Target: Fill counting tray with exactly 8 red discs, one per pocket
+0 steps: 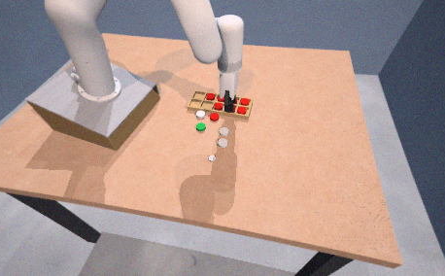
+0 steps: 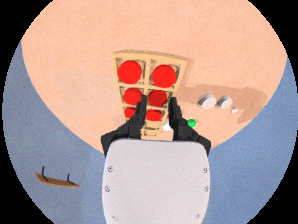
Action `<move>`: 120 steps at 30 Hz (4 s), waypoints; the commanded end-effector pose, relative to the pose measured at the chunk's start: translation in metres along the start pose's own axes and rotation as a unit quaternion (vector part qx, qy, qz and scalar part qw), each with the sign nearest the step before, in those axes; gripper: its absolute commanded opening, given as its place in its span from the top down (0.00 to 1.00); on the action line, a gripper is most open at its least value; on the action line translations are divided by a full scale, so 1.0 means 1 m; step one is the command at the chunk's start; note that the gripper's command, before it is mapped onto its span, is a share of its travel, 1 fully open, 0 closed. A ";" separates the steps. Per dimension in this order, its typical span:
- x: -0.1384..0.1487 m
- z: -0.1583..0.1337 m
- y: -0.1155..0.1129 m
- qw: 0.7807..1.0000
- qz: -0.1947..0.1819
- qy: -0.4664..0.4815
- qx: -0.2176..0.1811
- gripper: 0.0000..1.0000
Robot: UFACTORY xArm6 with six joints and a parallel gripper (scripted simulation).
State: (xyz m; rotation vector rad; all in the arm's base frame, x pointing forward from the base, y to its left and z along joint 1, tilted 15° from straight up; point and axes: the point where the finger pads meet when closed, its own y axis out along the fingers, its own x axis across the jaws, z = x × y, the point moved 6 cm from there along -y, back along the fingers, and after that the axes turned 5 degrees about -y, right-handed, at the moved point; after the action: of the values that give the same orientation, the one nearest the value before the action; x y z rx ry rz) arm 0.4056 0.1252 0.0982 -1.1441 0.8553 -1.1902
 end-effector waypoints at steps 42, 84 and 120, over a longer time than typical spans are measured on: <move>0.001 0.002 -0.080 1.000 -0.002 0.001 0.001 0.53; 0.001 0.000 -0.099 1.000 -0.001 0.007 0.001 0.53; 0.039 -0.054 -0.082 0.707 0.000 0.708 0.001 0.53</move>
State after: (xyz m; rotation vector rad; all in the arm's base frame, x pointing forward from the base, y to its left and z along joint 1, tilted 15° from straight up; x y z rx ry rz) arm 0.3407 0.0761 0.1656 -0.1202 1.8537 -1.9727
